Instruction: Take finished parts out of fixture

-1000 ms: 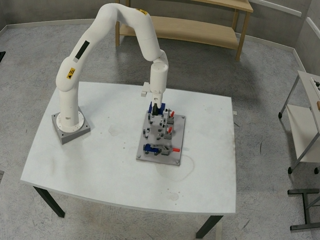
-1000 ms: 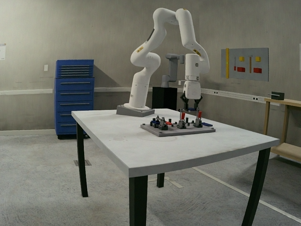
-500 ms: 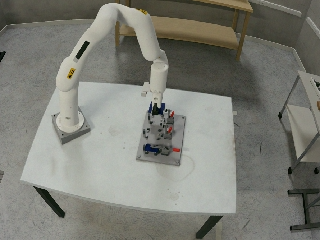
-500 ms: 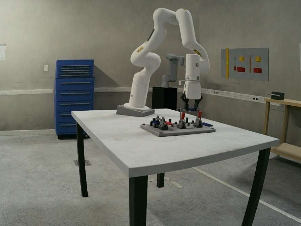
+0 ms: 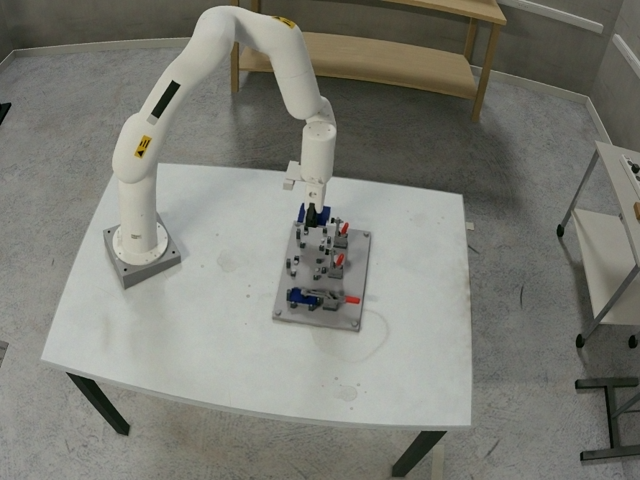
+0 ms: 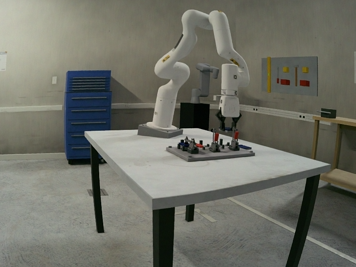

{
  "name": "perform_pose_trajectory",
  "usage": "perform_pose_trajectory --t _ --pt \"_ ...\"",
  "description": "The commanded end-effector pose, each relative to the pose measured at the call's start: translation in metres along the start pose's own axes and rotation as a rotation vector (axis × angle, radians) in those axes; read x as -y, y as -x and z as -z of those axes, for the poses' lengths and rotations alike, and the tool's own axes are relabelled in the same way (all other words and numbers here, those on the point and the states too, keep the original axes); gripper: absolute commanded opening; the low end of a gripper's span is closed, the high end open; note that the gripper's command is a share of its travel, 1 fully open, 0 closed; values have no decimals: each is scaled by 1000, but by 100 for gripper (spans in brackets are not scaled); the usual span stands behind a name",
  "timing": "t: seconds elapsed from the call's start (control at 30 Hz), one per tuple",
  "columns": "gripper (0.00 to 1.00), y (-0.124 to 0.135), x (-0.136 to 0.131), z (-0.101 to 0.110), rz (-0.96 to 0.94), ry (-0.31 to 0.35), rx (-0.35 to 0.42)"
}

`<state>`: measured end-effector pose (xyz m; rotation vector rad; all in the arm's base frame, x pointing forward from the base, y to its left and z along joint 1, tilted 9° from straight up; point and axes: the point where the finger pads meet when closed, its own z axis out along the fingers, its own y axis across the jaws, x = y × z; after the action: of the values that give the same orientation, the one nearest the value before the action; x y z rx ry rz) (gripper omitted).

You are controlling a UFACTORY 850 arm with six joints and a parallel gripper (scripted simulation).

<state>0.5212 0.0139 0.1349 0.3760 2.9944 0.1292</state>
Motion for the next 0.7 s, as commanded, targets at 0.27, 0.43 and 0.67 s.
perform_pose_trajectory --t 0.27,0.43,0.67 --pt "0 1 -20 1 0 0 1" --pt "0 1 -31 1 0 0 1" --pt "0 1 -44 1 0 0 1"
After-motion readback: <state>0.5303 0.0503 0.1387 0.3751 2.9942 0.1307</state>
